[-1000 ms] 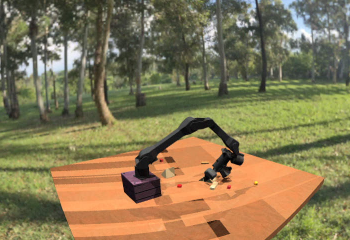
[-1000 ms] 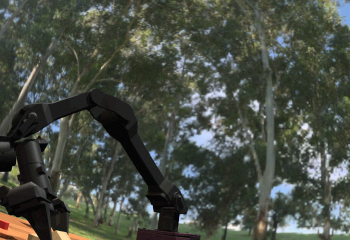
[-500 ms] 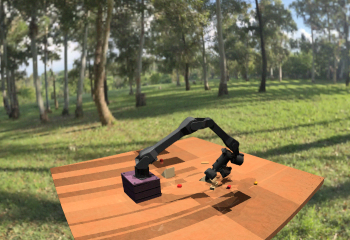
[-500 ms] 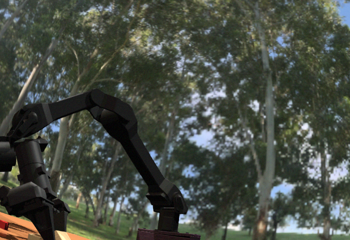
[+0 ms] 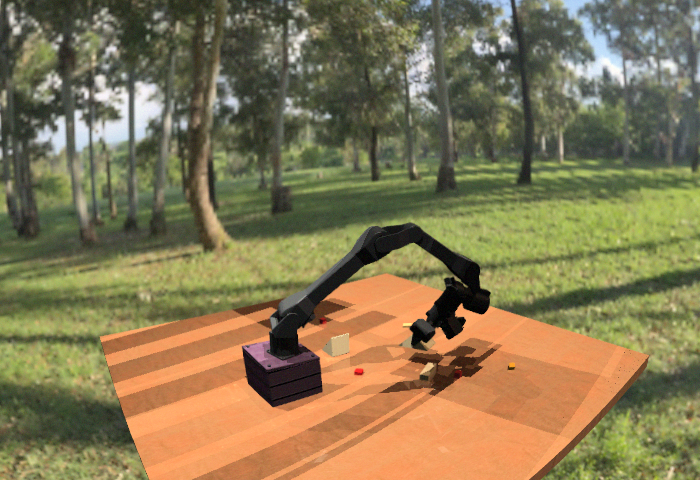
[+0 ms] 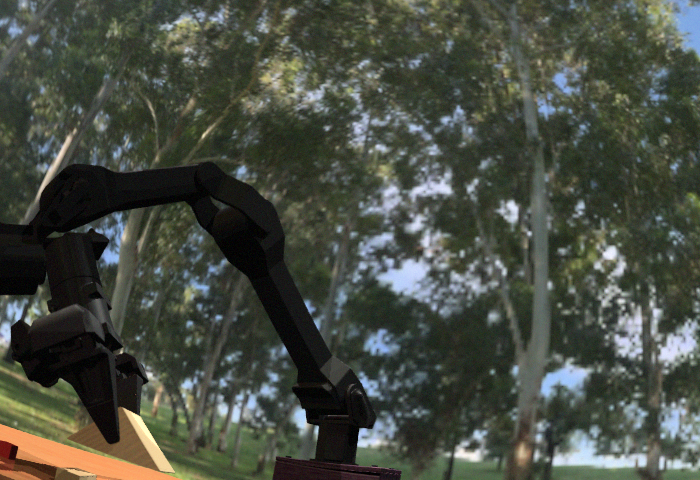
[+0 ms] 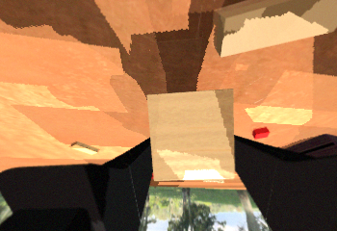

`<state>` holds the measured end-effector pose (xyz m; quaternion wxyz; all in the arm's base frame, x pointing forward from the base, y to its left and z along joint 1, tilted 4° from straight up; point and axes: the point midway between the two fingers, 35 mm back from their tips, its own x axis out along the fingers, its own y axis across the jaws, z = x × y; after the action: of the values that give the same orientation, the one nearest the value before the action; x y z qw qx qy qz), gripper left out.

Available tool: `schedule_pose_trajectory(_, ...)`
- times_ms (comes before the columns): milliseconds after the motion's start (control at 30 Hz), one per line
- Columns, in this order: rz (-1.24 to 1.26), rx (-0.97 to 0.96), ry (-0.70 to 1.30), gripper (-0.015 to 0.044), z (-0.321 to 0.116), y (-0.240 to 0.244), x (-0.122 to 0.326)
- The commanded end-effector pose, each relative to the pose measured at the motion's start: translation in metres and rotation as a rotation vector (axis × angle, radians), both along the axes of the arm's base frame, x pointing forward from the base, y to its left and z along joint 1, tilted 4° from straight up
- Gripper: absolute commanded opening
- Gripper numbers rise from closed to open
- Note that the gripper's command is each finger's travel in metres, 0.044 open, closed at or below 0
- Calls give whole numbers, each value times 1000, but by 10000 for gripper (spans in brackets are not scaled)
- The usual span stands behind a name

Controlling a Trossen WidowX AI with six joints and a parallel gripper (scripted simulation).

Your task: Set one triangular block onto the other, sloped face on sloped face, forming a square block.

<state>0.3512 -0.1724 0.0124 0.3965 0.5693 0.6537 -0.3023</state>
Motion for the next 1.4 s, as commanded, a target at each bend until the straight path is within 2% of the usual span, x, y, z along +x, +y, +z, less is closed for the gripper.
schedule_pose_trajectory(0, -2, -1, -2, 0, 19, 1, -1)
schedule_pose_trajectory(233, -2, -1, -1, 0, 50, 4, -5)
schedule_pose_trajectory(433, -2, -20, 2, 0, 48, 5, -5)
schedule_pose_trajectory(900, -153, -370, 95, 0, 43, 17, -6)
schedule_pose_trajectory(1367, -412, -700, 40, 0, 50, 26, -5)
